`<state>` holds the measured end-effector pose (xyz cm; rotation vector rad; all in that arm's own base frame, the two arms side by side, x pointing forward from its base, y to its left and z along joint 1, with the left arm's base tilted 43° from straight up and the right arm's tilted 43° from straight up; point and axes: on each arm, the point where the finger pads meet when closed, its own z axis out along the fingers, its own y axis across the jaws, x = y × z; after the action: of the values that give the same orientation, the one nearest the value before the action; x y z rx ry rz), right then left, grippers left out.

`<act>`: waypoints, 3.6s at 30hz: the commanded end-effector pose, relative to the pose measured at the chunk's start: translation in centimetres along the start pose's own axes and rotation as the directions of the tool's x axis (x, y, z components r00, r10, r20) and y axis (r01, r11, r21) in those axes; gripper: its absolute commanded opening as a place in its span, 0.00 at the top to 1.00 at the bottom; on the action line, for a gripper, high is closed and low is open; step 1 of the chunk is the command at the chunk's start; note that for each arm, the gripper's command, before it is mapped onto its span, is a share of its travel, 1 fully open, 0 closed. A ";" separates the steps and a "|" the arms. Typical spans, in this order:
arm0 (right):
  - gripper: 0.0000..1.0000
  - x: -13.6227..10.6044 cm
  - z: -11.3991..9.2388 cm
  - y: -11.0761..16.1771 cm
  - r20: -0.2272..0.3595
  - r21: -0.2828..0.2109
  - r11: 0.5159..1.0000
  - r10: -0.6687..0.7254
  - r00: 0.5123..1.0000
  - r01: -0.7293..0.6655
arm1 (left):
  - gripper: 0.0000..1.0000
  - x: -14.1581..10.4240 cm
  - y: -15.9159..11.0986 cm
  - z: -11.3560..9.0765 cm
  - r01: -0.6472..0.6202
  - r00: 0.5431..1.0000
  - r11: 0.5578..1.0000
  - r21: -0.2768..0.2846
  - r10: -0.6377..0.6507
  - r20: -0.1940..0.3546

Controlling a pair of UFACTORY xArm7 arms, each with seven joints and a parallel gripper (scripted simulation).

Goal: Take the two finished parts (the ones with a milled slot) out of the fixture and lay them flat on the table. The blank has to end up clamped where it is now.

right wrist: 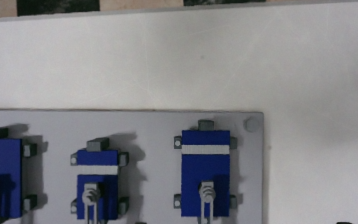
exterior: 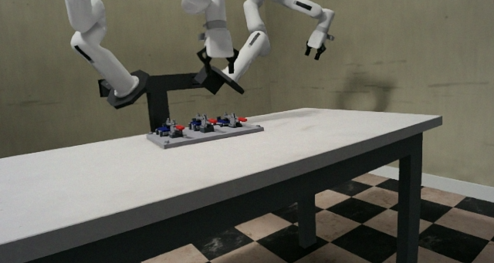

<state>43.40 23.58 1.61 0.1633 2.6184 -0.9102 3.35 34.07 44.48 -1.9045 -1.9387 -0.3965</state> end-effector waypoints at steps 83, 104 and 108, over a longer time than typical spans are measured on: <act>0.00 -2.5 -17.1 -4.0 0.001 0.013 0.658 -0.753 0.658 0.753 | 0.00 1.0 -6.8 -5.8 0.085 0.977 0.996 -0.036 -0.090 -0.191; 0.00 -2.5 -17.1 -4.0 0.001 0.013 0.658 -0.753 0.658 0.753 | 0.00 1.0 -6.8 -5.8 0.085 0.977 0.996 -0.036 -0.090 -0.191; 0.00 -2.5 -17.1 -4.0 0.001 0.013 0.658 -0.753 0.658 0.753 | 0.00 1.0 -6.8 -5.8 0.085 0.977 0.996 -0.036 -0.090 -0.191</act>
<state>39.80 30.80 17.09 -1.0145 2.6654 -1.1565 -2.98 32.06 50.36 -1.7339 -1.9020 -0.6078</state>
